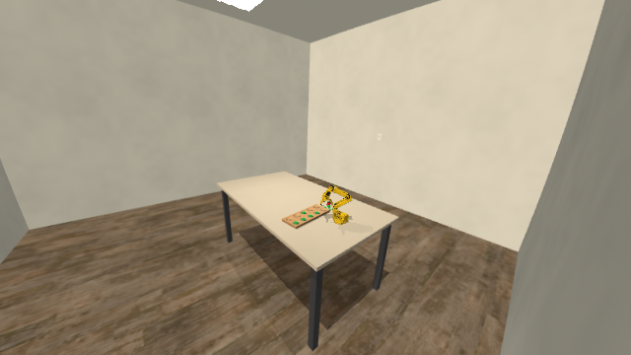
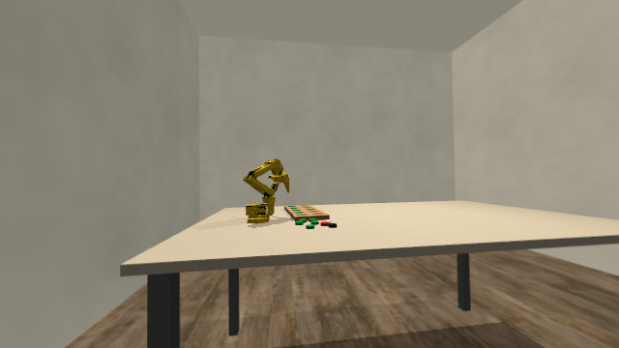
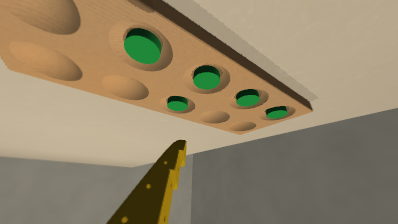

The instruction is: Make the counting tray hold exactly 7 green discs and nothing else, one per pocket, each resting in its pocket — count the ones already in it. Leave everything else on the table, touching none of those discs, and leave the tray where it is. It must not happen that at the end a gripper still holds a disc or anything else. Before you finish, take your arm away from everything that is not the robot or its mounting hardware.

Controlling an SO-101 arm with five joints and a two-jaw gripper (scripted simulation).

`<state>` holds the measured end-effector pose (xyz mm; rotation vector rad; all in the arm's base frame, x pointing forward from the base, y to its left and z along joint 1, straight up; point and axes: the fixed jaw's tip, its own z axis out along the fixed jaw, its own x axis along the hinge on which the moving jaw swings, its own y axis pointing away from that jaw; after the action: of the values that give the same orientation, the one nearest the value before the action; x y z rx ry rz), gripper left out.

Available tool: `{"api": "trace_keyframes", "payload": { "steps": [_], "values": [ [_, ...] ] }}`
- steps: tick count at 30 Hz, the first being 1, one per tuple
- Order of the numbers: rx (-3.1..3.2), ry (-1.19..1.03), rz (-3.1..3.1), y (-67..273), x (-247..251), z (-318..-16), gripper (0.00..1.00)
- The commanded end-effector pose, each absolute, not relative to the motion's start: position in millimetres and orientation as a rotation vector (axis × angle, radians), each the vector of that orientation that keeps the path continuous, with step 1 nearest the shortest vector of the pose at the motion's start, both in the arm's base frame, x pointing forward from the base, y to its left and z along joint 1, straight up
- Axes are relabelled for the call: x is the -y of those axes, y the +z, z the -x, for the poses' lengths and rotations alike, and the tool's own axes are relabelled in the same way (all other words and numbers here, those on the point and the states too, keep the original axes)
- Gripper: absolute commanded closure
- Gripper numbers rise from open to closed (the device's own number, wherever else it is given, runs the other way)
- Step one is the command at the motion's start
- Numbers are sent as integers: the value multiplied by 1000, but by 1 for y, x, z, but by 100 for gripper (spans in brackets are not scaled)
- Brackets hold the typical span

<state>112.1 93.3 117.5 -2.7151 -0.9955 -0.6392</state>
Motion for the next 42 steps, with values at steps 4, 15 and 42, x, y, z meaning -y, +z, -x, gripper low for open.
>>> {"api": "trace_keyframes", "payload": {
  "steps": [4,15,42],
  "values": [
    [976,-687,2691,124,-96,-115,0],
    [886,-672,2719,125,-95,-117,1],
    [81,-548,2848,126,-83,-135,10]
  ]
}}
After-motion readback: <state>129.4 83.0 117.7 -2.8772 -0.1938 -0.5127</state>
